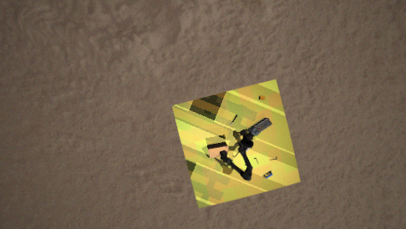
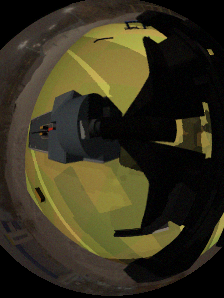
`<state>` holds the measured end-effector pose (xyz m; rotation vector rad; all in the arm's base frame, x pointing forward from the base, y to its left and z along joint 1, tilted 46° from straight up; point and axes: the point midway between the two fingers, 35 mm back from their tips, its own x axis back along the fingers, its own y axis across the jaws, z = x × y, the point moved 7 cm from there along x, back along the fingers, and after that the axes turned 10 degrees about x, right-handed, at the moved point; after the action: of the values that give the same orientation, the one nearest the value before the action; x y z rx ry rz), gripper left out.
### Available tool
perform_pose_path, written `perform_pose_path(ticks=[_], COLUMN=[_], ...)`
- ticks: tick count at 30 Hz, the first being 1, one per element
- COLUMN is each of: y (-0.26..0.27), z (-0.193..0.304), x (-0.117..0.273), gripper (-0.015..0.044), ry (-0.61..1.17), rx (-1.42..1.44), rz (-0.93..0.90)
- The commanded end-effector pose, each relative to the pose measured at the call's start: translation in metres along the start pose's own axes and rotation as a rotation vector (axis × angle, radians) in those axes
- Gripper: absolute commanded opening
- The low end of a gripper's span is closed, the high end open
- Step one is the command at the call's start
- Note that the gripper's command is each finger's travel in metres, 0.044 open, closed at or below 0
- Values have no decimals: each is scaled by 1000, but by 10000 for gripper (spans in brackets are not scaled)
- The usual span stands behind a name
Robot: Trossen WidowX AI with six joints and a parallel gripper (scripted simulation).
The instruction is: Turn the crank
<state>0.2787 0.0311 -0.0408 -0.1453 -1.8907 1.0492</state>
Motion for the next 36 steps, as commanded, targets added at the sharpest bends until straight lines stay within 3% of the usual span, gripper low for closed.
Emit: perform_pose_path(ticks=[1, 16, 32, 36], y=[1, 0, 0, -1], z=[0, 0, 0, -5], x=[0, 0, 0, 3], gripper=[0, 0, 420, 440], ry=[-2, 0, 0, 0], rx=[1, 0, 0, -1], rz=[-7, 0, 0, -1])
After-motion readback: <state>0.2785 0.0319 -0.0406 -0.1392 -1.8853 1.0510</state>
